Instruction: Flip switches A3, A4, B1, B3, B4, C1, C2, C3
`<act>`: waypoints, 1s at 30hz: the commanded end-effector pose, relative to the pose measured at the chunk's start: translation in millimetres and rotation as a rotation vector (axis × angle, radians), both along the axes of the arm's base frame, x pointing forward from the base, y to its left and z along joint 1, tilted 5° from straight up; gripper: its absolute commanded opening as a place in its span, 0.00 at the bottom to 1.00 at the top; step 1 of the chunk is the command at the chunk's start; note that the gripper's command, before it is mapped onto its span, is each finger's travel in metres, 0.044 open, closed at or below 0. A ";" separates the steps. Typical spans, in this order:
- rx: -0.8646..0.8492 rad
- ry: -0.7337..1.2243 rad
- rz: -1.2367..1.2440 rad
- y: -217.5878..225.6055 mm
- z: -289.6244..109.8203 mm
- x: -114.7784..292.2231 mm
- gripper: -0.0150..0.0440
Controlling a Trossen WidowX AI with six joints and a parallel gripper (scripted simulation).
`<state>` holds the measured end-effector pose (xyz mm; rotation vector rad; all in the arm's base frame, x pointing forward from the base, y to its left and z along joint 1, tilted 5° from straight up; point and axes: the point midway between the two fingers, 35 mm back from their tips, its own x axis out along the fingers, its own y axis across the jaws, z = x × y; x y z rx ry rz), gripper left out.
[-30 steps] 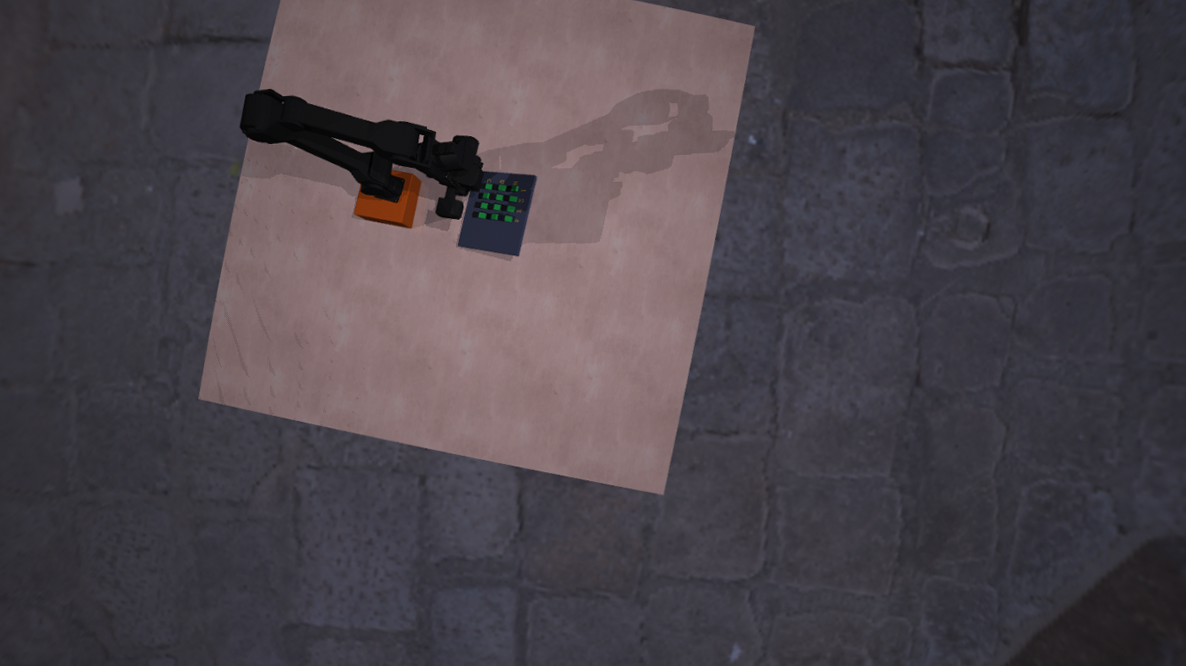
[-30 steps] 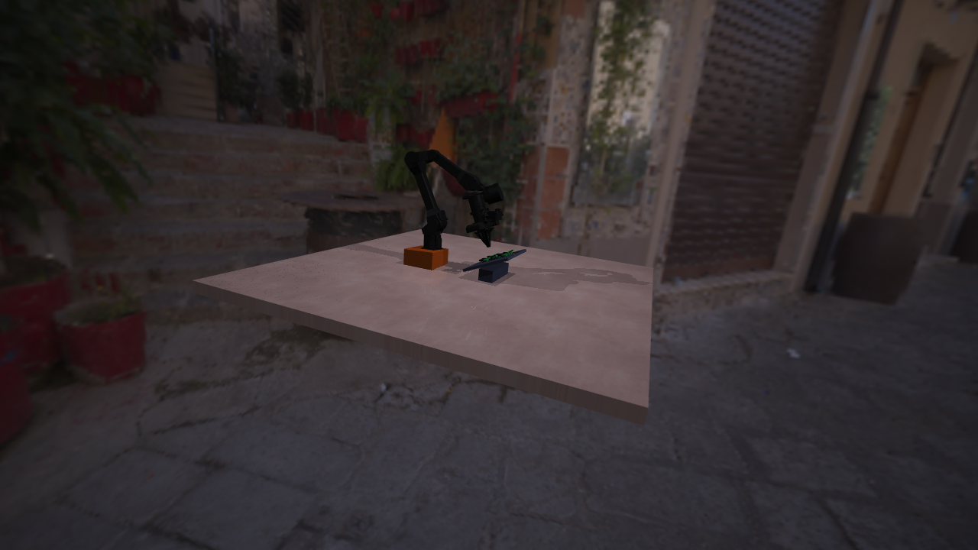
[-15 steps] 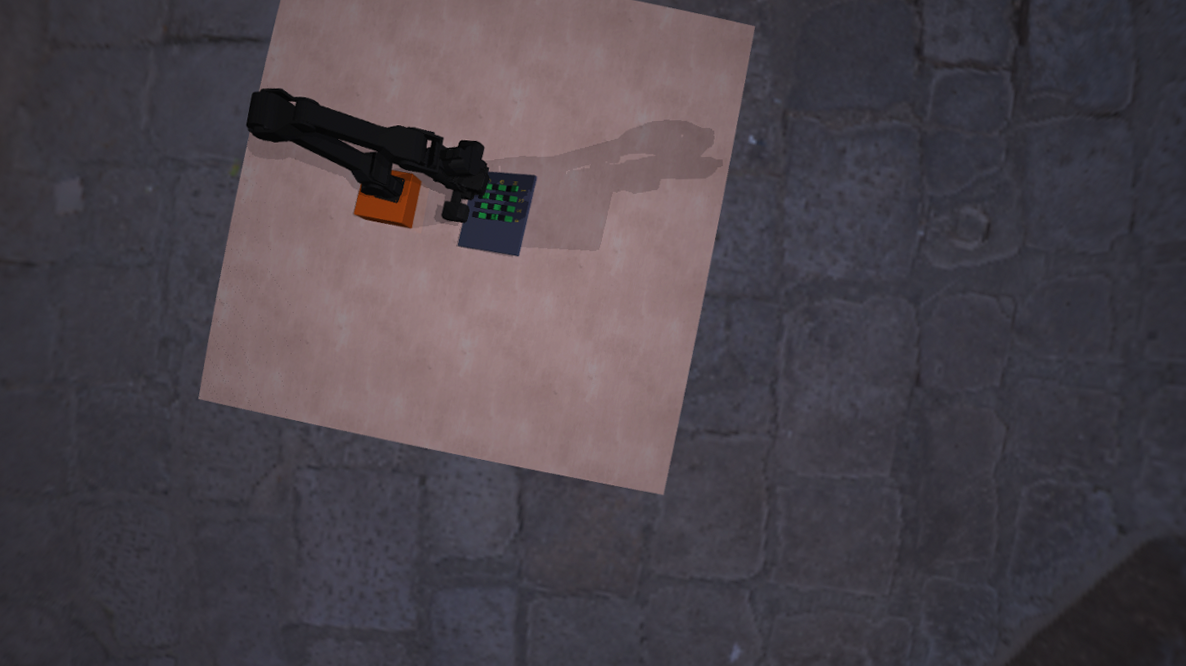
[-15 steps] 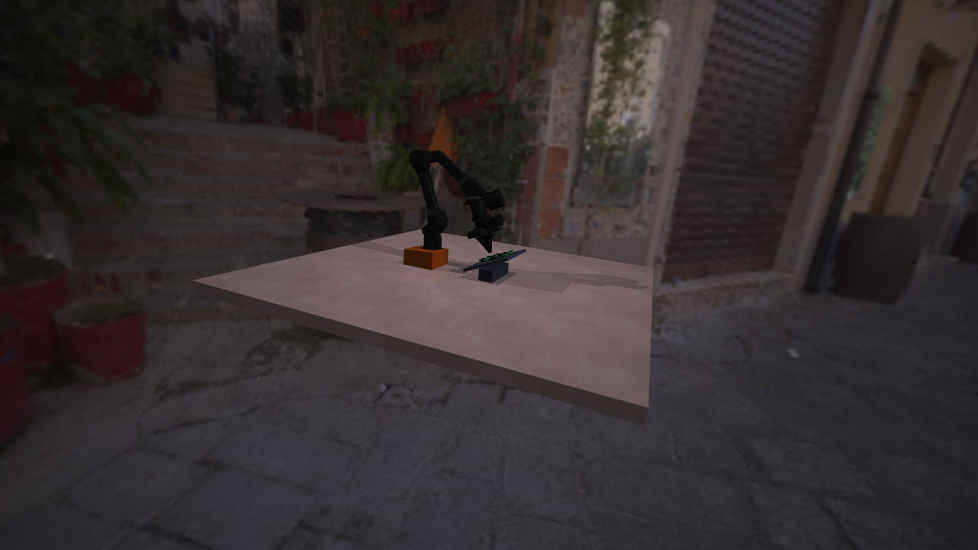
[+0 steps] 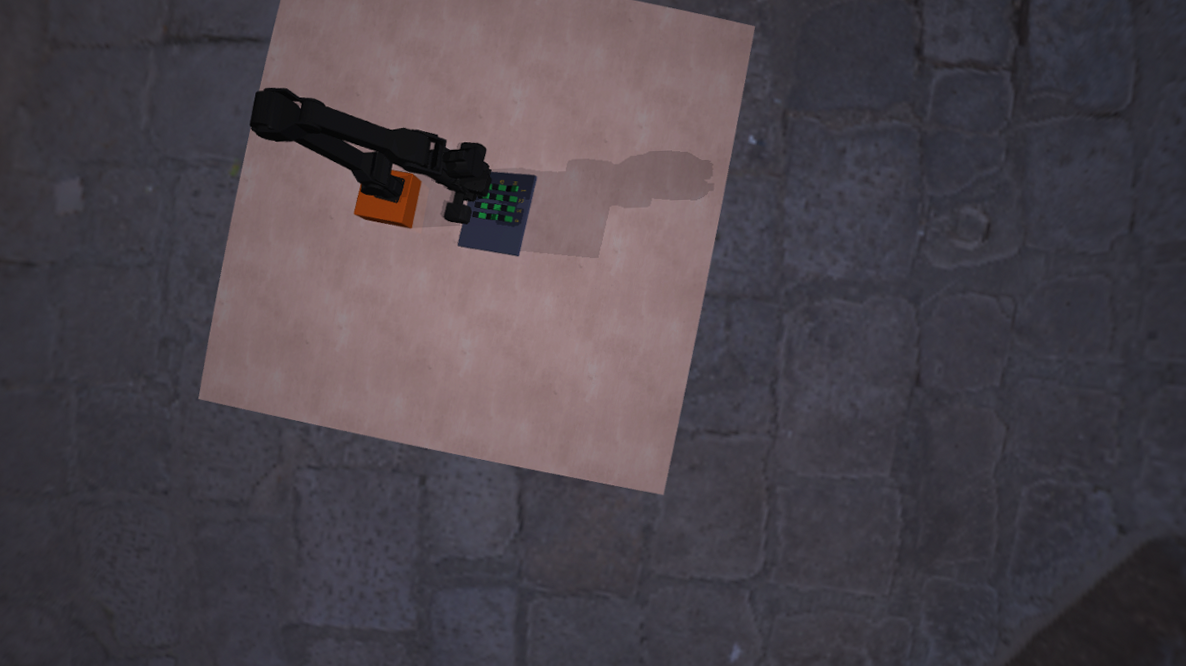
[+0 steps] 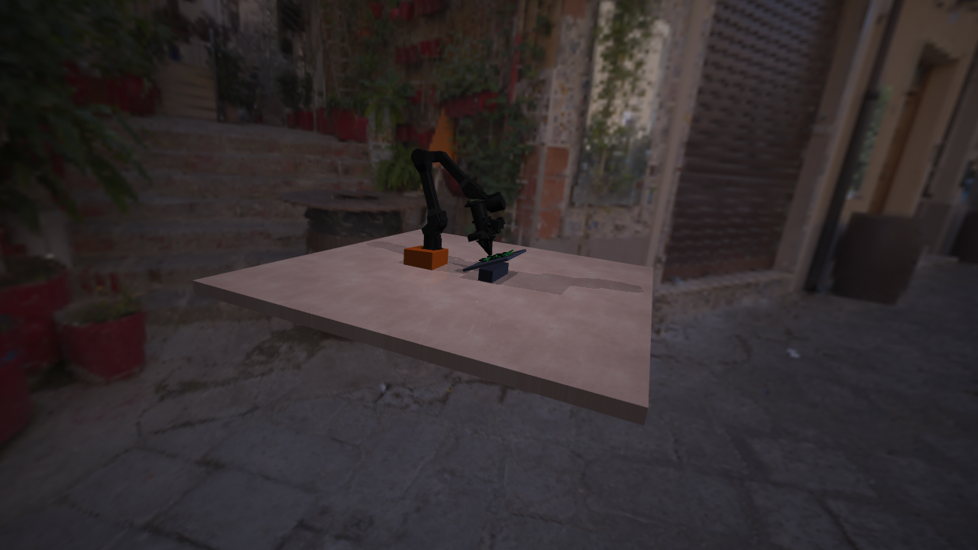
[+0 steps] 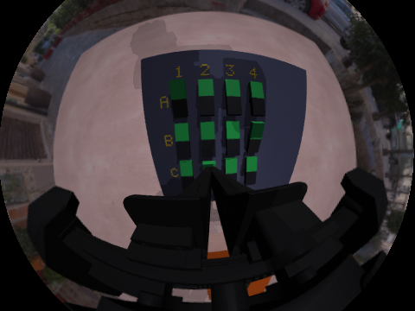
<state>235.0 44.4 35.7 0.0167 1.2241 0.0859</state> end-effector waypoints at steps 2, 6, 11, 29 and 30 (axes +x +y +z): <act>0.003 0.000 0.004 0.7 -0.3 0.1 0.25; 0.003 0.000 0.004 0.7 -0.3 0.1 0.25; 0.003 0.000 0.004 0.8 -0.8 0.3 0.25; 0.003 0.000 0.004 1.0 -3.0 1.1 0.25; 0.003 0.000 0.004 1.0 -3.1 1.2 0.25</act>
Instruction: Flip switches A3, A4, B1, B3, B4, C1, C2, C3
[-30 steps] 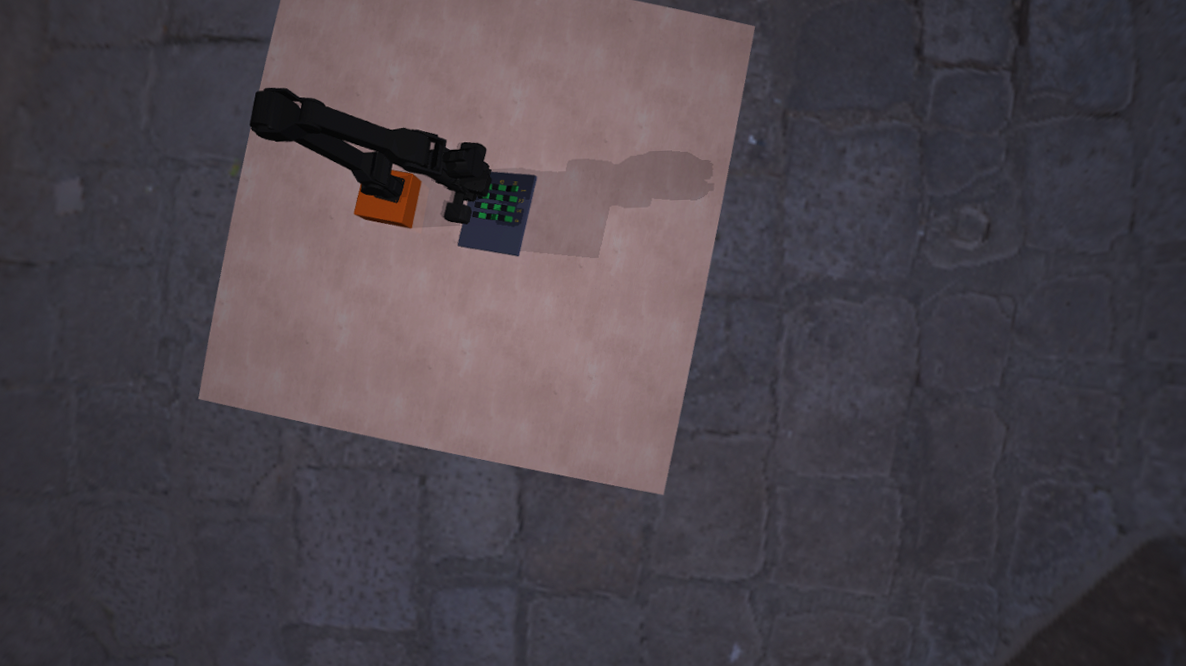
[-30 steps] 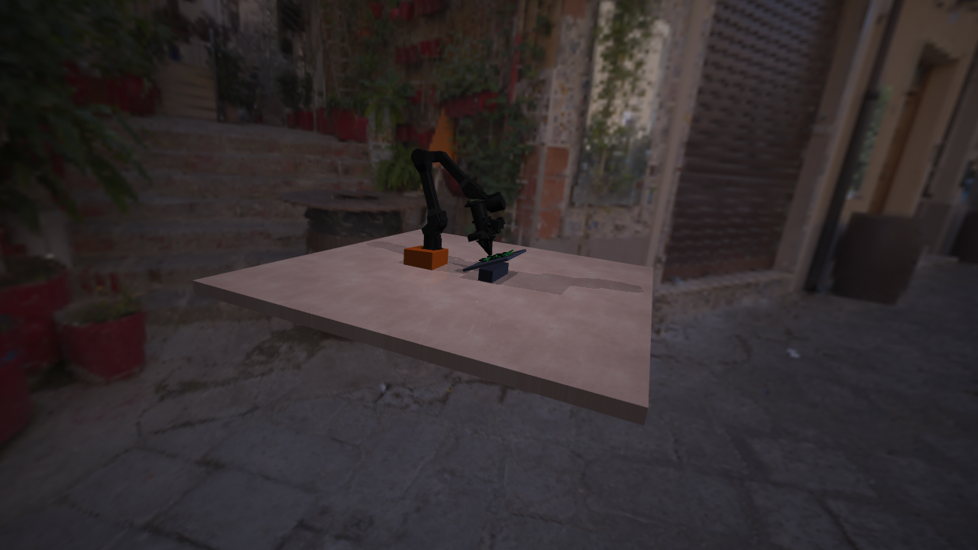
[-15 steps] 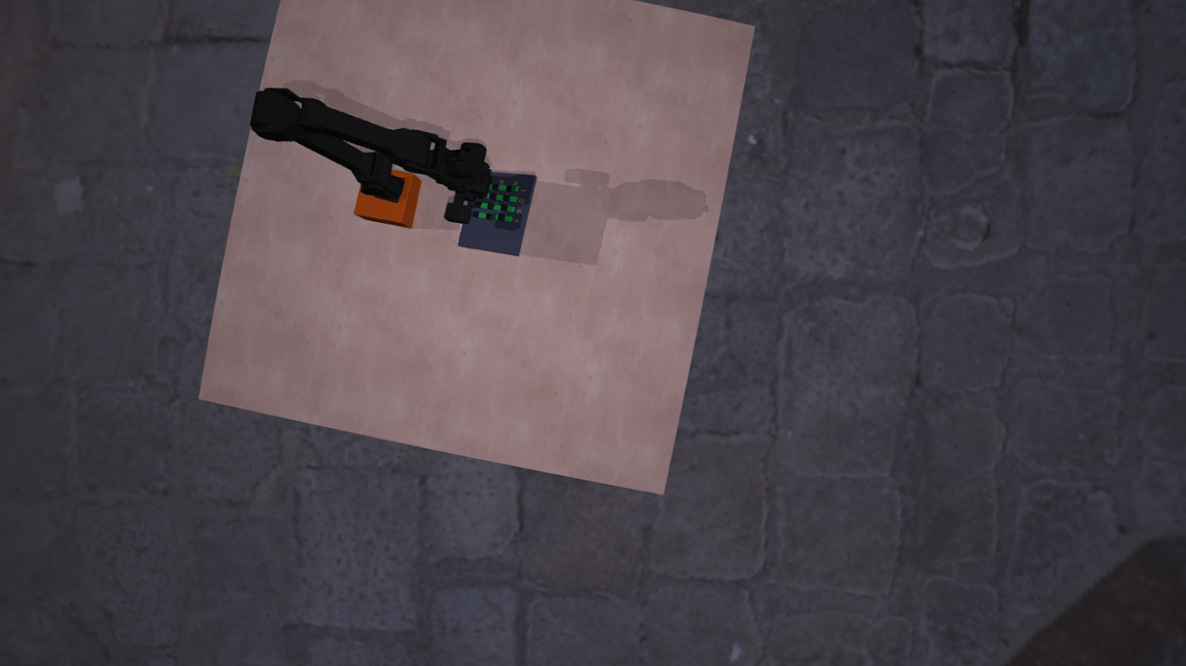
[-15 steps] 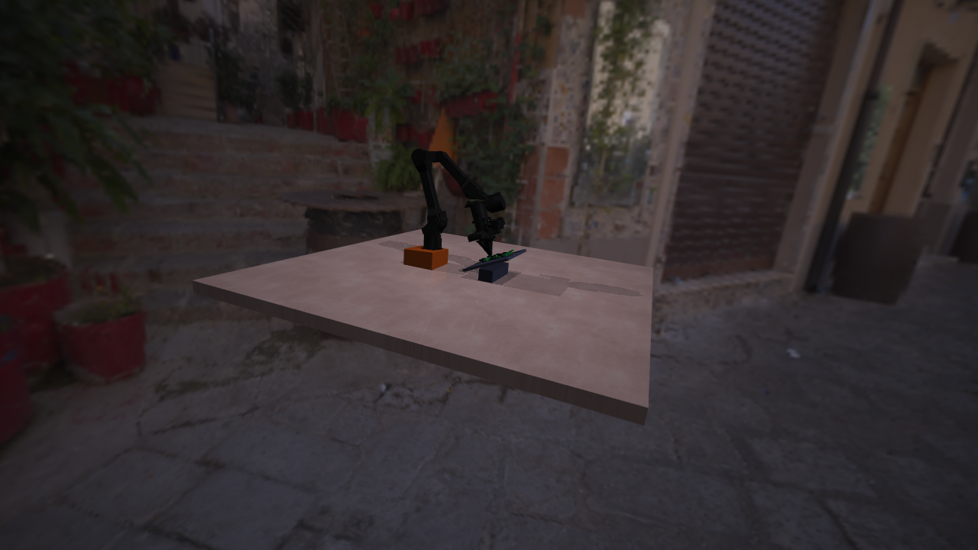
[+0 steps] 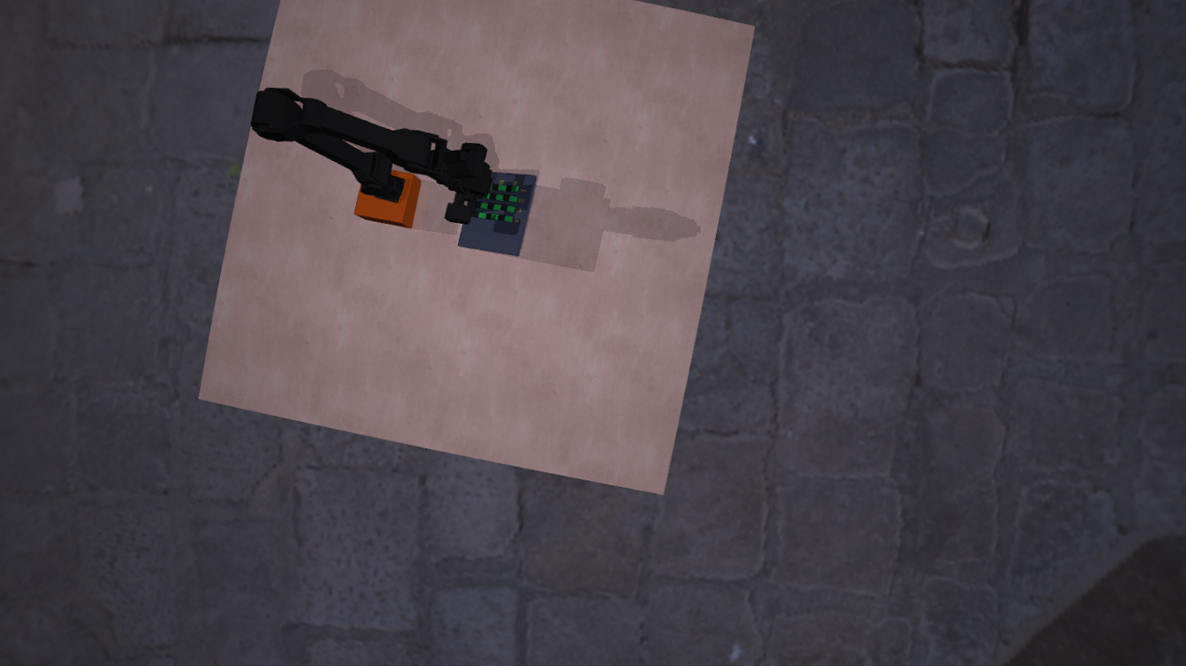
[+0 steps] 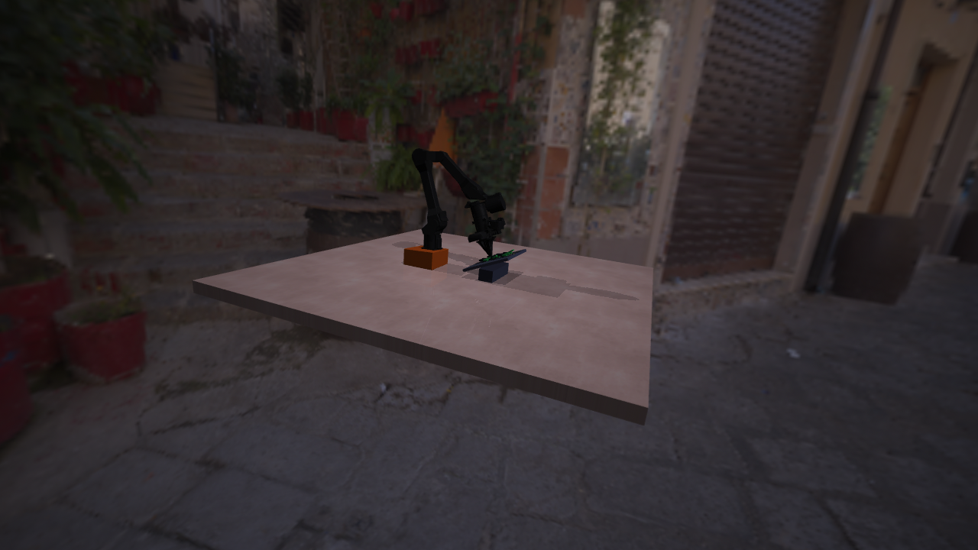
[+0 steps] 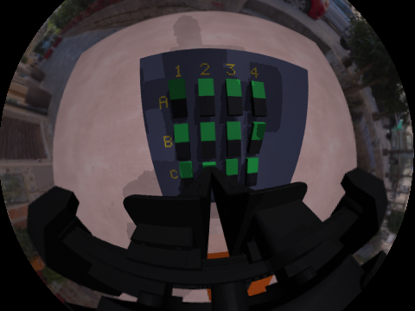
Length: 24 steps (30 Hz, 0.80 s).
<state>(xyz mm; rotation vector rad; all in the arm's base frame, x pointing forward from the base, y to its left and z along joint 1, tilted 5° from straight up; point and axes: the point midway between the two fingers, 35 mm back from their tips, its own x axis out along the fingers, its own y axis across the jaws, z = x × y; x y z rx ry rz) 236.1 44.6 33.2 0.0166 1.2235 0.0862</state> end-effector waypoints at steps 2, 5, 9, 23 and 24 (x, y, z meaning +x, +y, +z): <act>0.003 0.000 0.003 0.7 -0.9 0.2 0.25; 0.003 0.000 0.003 0.8 -1.3 0.3 0.25; 0.003 0.000 0.003 0.8 -1.8 0.5 0.25; 0.000 -0.001 0.000 0.2 -0.8 0.5 0.25; 0.001 -0.003 0.000 -0.1 5.3 -0.9 0.25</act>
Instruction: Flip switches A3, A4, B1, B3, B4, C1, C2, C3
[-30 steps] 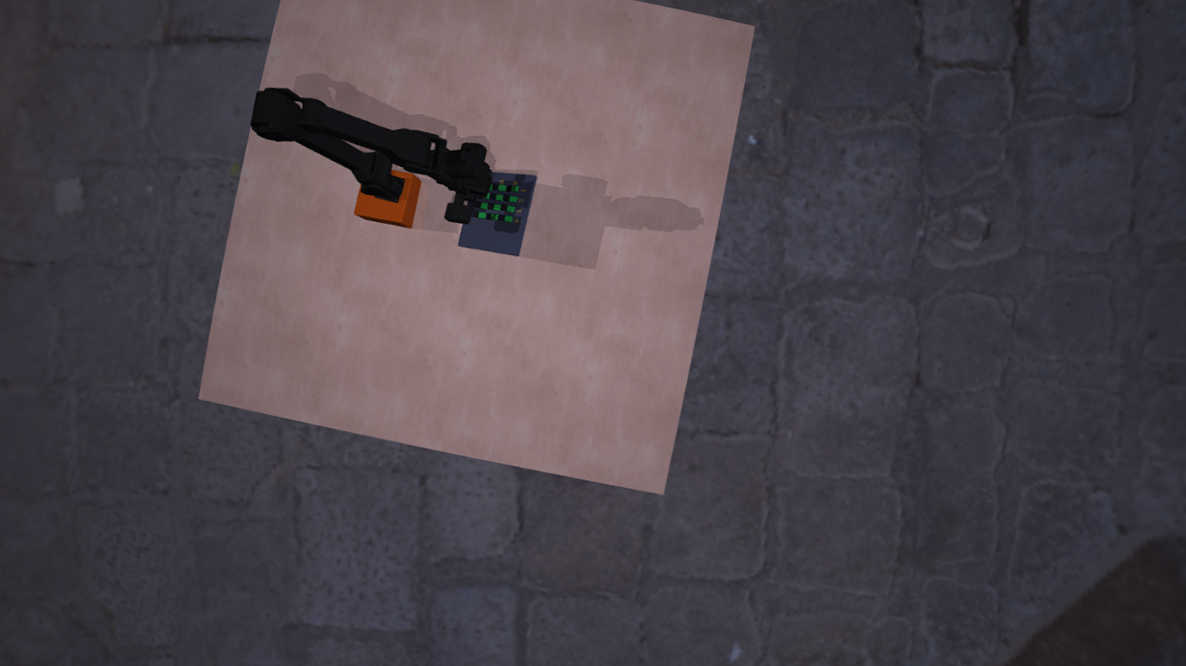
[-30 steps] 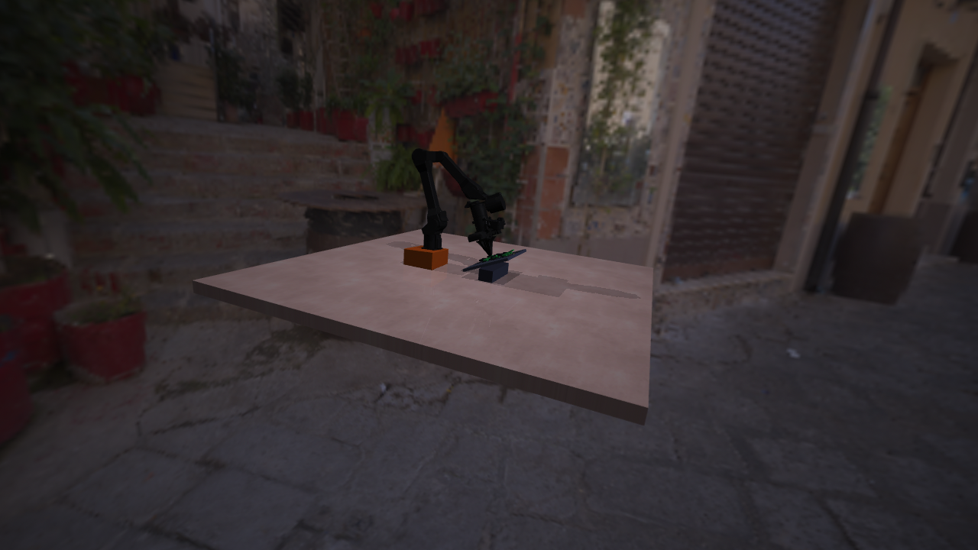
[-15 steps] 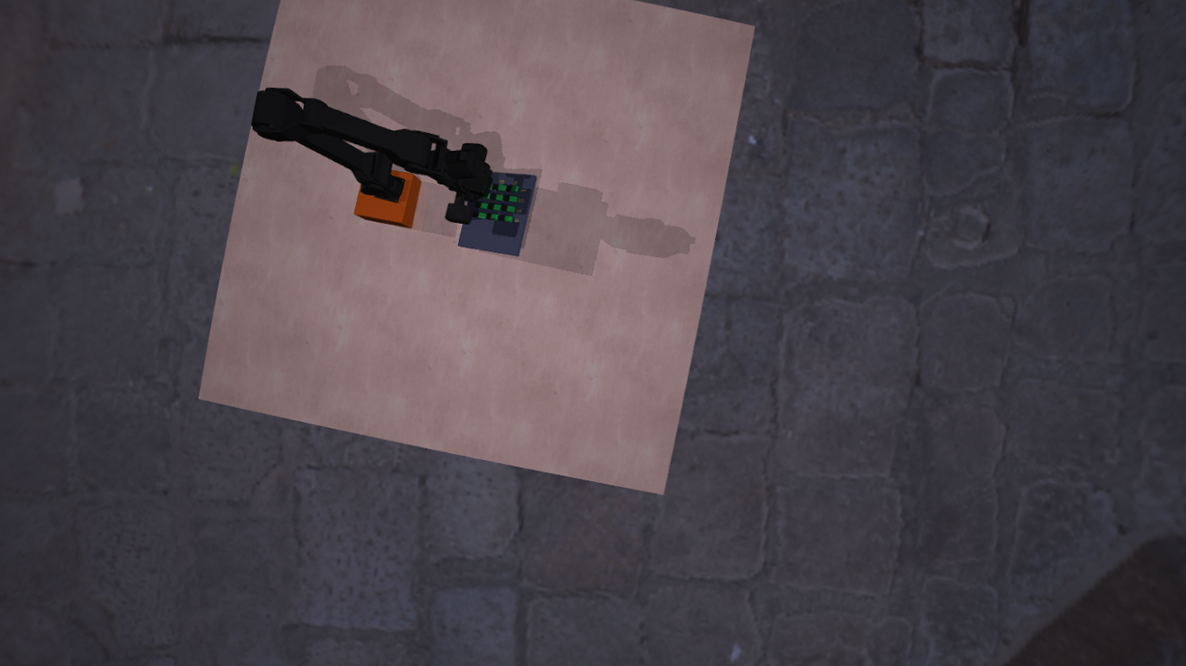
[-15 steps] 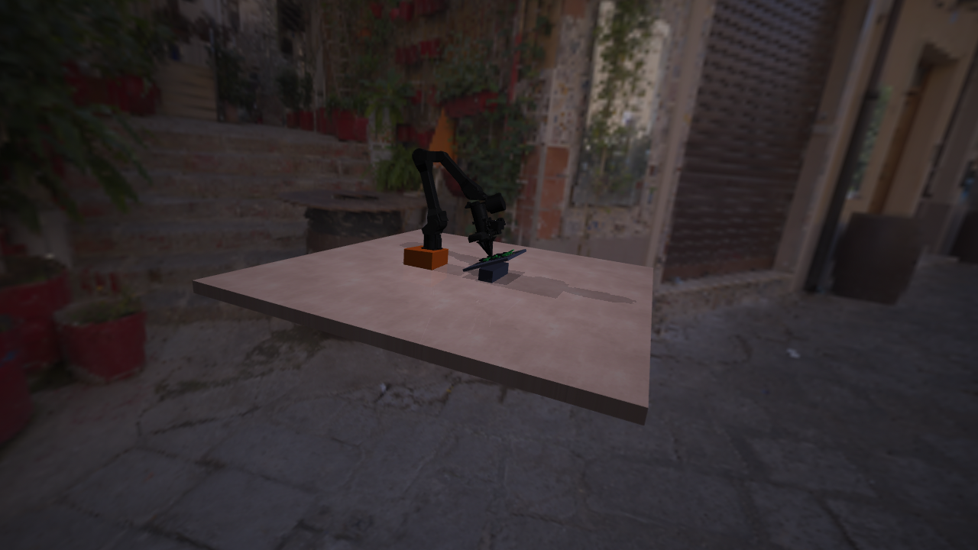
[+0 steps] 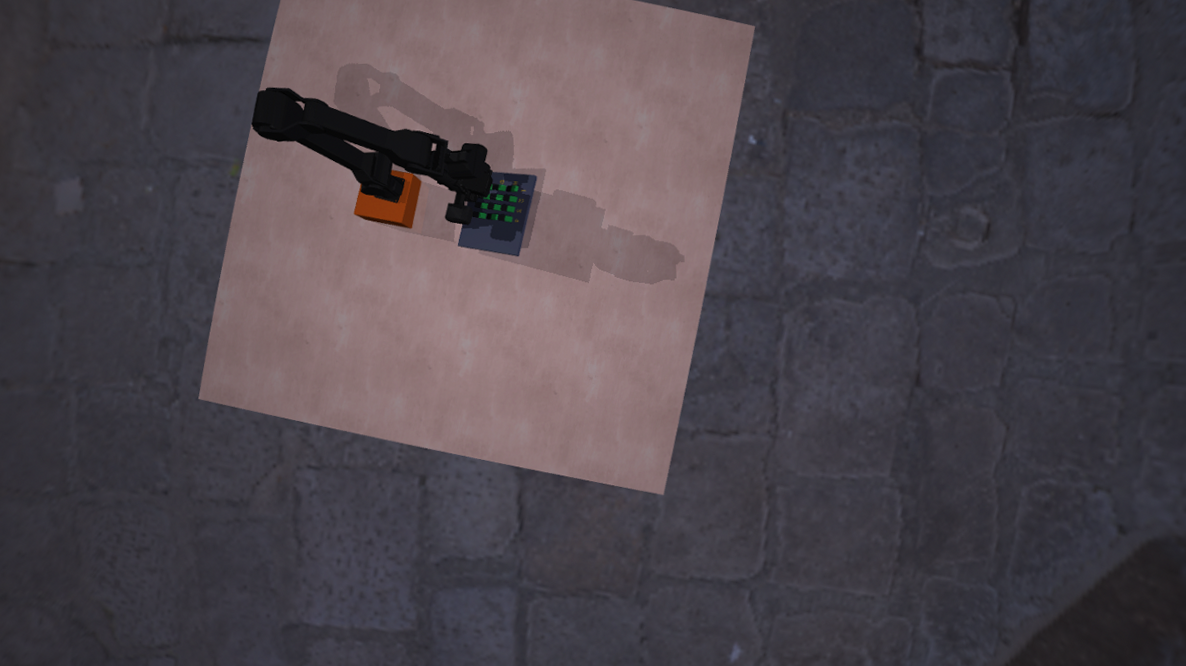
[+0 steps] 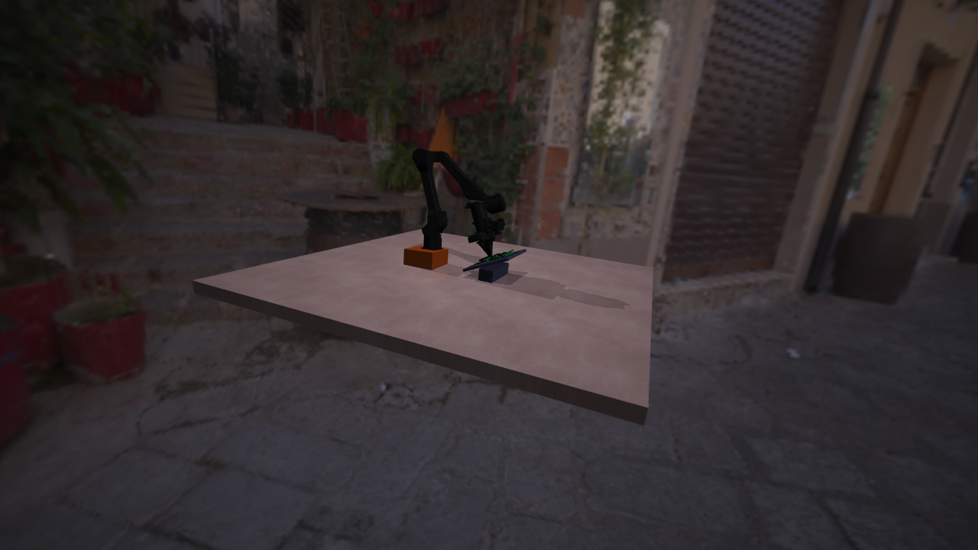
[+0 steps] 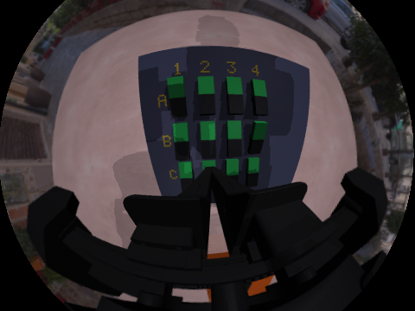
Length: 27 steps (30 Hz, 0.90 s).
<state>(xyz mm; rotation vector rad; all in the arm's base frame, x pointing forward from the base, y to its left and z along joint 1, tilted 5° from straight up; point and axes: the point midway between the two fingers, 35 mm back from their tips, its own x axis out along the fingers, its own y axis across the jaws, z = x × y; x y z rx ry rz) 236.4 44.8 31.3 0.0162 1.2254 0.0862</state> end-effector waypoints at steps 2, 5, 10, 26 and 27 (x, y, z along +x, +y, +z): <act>0.003 -0.014 0.001 -1.6 29.6 -8.5 0.25; 0.005 -0.025 0.001 -4.2 57.0 -22.4 0.25; 0.005 -0.026 0.001 -5.6 58.6 -24.2 0.25; 0.004 -0.051 0.000 -27.7 17.5 -27.7 0.25; 0.004 -0.051 0.000 -27.6 16.8 -27.4 0.25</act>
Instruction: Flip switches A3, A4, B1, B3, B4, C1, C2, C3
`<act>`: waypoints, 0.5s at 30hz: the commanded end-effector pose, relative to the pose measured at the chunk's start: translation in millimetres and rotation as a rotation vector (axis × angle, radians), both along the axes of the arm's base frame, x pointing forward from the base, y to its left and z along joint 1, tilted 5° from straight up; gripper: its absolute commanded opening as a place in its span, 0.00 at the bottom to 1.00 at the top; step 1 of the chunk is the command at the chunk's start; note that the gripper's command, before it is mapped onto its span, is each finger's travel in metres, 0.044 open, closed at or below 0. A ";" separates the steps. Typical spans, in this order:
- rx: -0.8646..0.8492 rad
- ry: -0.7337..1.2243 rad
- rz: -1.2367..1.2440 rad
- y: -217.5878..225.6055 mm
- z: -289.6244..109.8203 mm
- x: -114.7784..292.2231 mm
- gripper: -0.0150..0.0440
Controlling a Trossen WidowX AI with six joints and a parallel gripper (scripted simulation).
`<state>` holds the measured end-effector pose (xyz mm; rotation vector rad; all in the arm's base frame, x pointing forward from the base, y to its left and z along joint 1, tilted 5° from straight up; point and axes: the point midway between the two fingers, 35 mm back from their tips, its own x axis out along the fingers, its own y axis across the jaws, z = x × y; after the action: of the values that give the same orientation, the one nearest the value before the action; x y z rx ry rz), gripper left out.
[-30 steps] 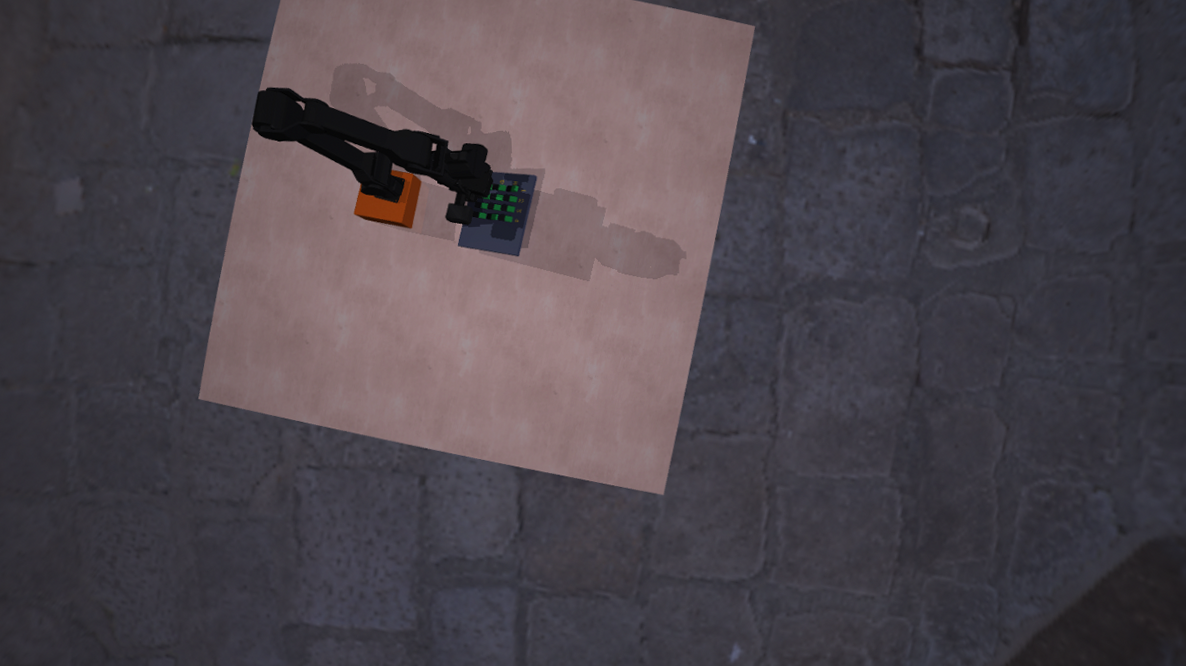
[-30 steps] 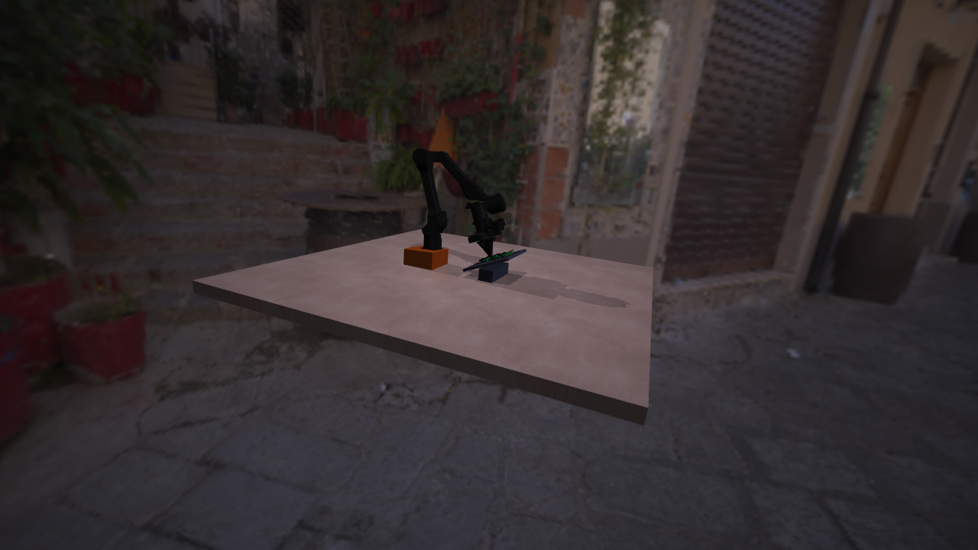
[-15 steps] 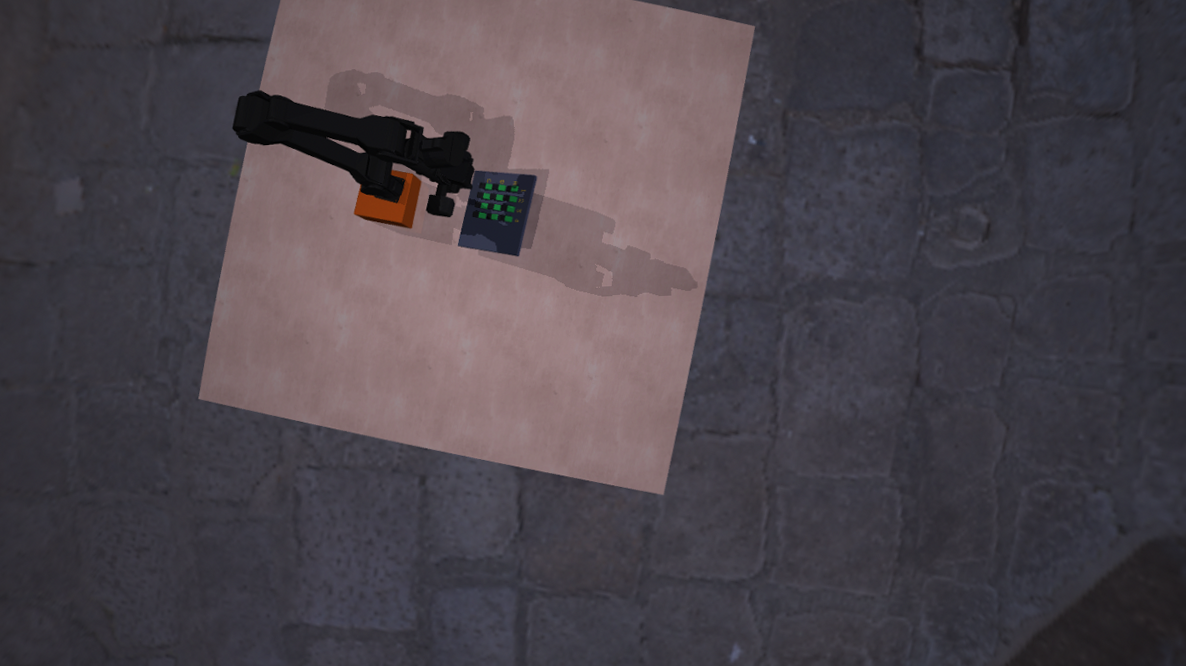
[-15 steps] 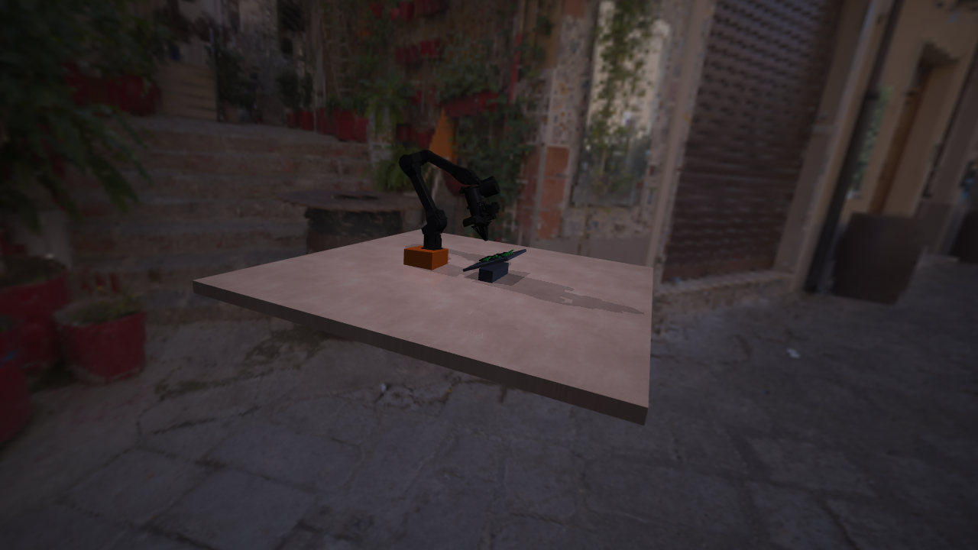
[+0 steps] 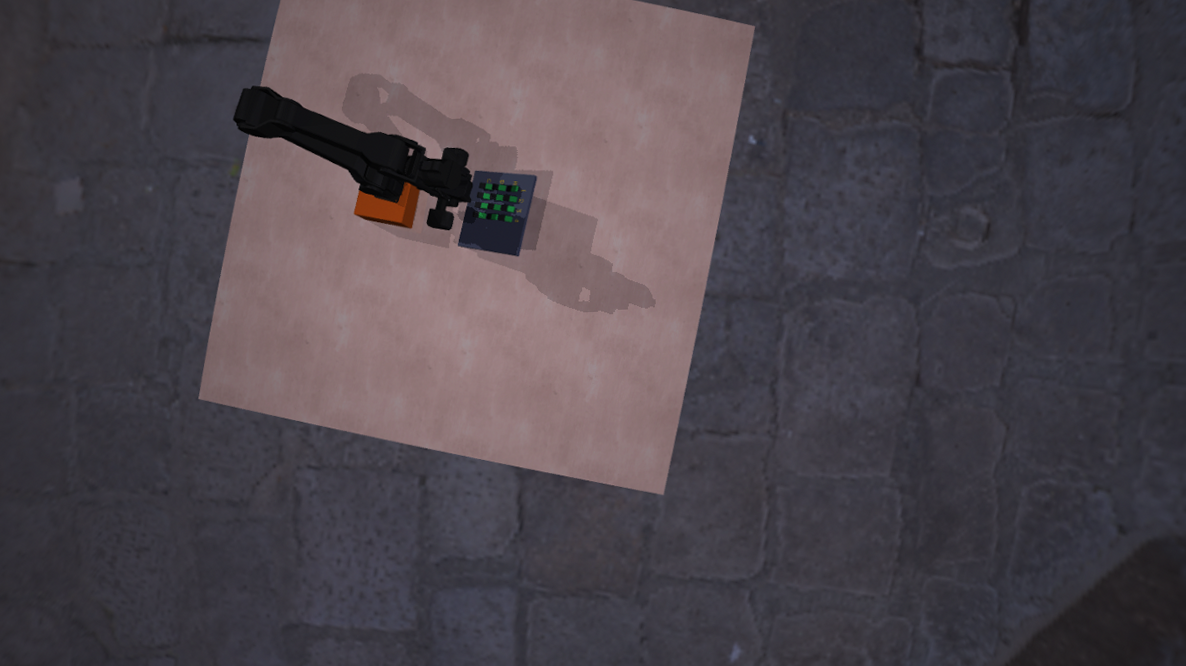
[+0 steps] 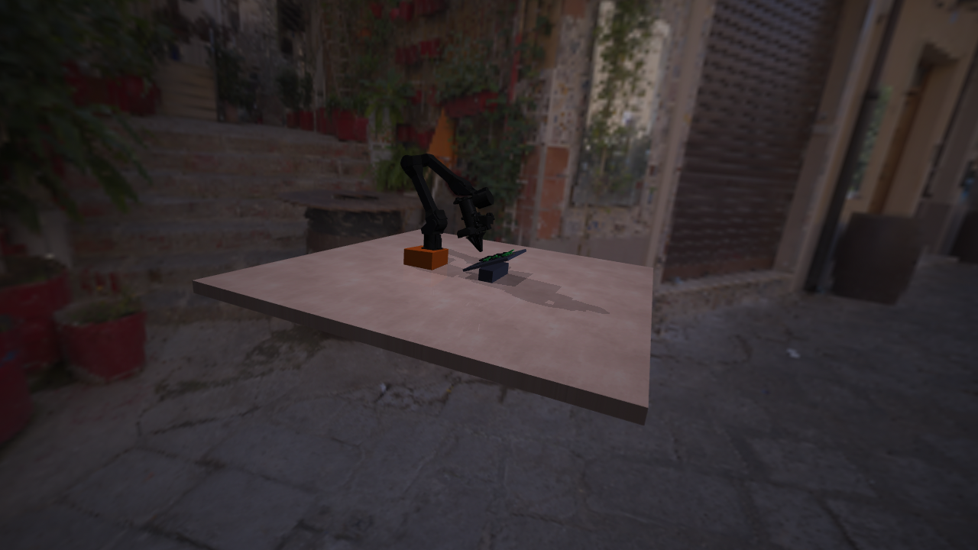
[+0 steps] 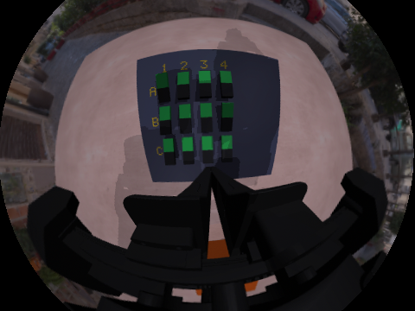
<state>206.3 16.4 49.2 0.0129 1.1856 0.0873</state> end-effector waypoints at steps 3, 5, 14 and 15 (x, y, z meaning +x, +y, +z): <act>0.005 -0.012 -0.002 1.4 -8.9 5.4 0.25; 0.005 -0.012 -0.002 1.5 -9.9 5.8 0.25; 0.005 -0.012 -0.002 2.4 -20.5 10.3 0.25; 0.005 -0.012 -0.002 2.5 -21.8 10.7 0.25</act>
<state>217.2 18.6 32.6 0.0148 1.1671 0.0904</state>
